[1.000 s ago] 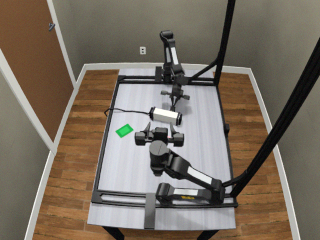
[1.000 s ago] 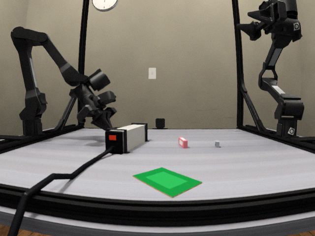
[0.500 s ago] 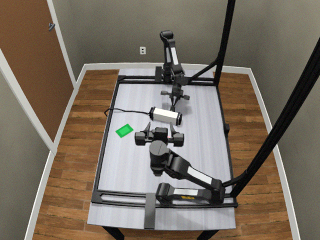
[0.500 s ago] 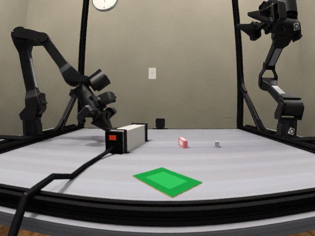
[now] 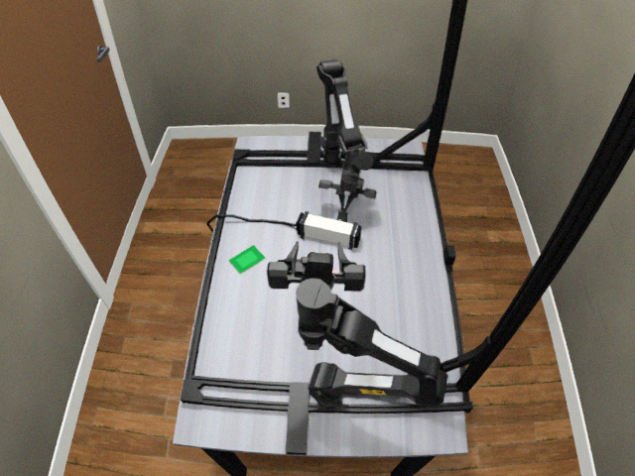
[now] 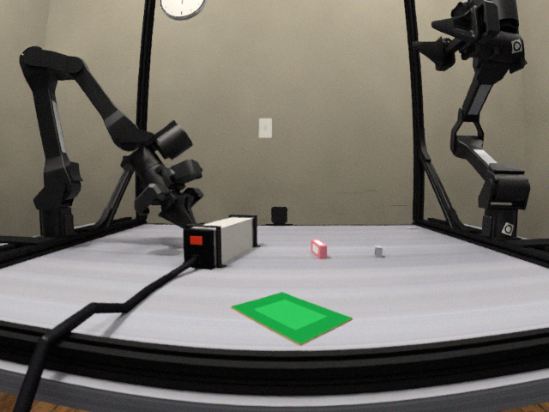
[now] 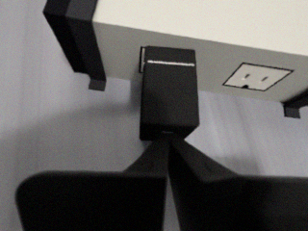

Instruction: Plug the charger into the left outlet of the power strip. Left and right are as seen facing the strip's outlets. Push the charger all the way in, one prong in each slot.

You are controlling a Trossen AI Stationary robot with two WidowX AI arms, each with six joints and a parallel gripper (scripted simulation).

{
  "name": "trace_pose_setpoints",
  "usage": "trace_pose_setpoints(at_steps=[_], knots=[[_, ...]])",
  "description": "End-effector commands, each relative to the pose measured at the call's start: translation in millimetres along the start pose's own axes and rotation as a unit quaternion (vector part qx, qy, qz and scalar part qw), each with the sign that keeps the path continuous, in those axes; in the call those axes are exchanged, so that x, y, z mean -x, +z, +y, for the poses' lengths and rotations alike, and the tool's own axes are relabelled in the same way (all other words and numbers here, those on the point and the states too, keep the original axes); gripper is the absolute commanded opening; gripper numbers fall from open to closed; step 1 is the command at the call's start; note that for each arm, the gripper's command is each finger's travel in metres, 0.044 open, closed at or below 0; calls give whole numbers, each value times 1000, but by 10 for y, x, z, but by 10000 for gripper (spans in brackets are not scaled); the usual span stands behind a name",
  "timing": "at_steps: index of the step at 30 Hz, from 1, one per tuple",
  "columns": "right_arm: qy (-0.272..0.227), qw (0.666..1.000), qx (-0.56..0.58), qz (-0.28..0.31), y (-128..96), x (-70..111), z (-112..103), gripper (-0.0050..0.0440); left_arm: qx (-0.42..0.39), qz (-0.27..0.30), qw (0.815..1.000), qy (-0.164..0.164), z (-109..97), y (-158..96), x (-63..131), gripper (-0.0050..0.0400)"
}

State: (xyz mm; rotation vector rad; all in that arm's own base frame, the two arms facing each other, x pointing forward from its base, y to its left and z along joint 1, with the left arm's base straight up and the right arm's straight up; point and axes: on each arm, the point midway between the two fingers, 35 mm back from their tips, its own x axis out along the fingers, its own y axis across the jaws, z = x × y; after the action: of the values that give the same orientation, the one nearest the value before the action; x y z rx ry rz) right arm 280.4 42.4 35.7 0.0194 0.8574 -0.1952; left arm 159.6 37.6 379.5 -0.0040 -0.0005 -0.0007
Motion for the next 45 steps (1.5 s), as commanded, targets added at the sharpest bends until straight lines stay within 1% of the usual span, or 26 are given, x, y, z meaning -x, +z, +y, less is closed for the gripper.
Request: trace_pose_setpoints(at_steps=[1, 21, 22, 45], knots=[[-5, 995, -46, -84, 639, 63, -1, -50, -3, -1, 1000, 0, -5, 25, 1, 400], [-5, 995, -46, -84, 639, 63, -1, -50, -3, -1, 1000, 0, -5, 25, 1, 400], [-10, 997, -37, -66, 463, 24, -33, -50, -3, -1, 1000, 0, -5, 25, 1, 400], [2, 999, -16, -31, 234, 33, 19, -50, -3, -1, 1000, 0, -5, 25, 1, 400]])
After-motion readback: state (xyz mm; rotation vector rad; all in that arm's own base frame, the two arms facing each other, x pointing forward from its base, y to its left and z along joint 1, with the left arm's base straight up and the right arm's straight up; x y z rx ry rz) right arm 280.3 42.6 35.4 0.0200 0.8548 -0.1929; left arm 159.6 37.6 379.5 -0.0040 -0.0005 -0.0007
